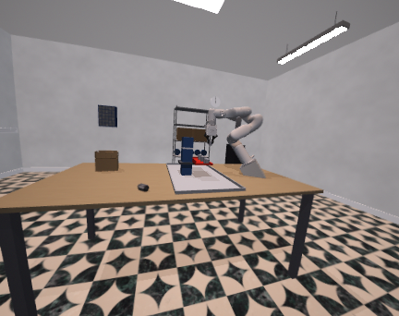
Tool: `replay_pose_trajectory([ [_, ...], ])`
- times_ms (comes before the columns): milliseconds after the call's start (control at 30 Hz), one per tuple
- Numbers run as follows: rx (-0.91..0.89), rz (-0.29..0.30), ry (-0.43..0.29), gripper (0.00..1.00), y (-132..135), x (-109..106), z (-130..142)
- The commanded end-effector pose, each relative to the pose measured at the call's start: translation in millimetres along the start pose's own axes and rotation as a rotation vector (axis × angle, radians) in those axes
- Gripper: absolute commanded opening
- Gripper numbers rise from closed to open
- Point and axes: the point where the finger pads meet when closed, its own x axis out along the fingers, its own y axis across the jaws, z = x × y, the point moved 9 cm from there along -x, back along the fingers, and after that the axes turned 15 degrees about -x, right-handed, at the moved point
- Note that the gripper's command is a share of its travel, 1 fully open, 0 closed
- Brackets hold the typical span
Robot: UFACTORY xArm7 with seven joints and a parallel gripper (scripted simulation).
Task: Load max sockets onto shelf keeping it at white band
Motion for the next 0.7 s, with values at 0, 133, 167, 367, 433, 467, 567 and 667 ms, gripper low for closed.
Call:
replay_pose_trajectory([
  [0,0.0,-0.007,-0.002,0.0,27.6,-14.7,9.0],
  [133,0.0,-0.008,-0.004,0.0,30.4,-15.2,9.8],
  [167,0.0,-0.008,-0.004,0.0,30.4,-15.2,9.8],
  [367,0.0,-0.008,-0.004,0.0,30.5,-15.4,9.3],
  [433,-0.007,-0.015,-0.004,0.0,32.3,-19.3,-1.9],
  [467,-0.007,-0.015,-0.004,0.0,32.3,-19.3,-1.9],
  [567,-0.02,-0.031,-0.005,0.0,39.5,-27.1,-33.4],
  [667,-0.024,-0.037,-0.005,0.0,46.4,-30.2,-56.3],
])
